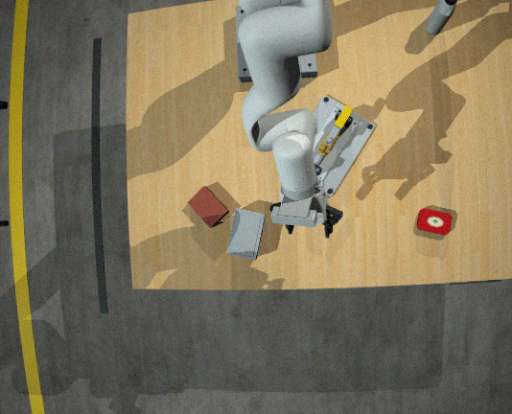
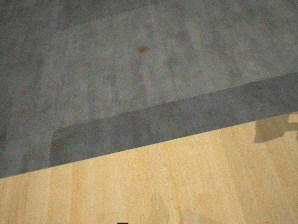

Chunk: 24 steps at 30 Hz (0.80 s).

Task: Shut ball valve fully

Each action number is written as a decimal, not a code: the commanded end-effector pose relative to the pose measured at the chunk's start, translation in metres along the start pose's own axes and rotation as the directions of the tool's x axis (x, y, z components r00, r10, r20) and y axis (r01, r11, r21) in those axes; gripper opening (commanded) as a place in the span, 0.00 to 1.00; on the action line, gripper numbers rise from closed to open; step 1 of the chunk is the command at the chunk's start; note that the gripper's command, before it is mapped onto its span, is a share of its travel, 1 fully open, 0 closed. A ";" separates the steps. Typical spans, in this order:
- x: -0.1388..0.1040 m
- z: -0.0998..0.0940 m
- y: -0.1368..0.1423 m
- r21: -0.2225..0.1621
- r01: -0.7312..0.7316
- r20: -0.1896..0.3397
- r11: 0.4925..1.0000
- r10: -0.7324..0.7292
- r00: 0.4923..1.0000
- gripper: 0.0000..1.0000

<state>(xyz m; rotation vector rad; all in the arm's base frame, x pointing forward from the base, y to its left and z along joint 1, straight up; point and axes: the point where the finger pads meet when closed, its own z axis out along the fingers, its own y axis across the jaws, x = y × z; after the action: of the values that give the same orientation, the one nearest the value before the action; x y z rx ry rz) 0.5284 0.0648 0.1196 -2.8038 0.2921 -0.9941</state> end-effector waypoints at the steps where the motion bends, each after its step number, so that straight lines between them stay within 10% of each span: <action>1: 0.002 -0.001 -0.001 0.001 0.000 -0.003 1.000 0.000 1.000 1.00; 19: 0.001 -0.001 -0.002 0.002 -0.002 0.000 1.000 0.002 1.000 1.00; 24: -0.030 -0.017 -0.029 0.001 -0.071 0.102 0.997 0.070 0.992 1.00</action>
<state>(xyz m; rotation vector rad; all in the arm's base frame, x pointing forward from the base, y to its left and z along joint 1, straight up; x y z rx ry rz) 0.5222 0.0718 0.1190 -2.8046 0.3103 -0.9581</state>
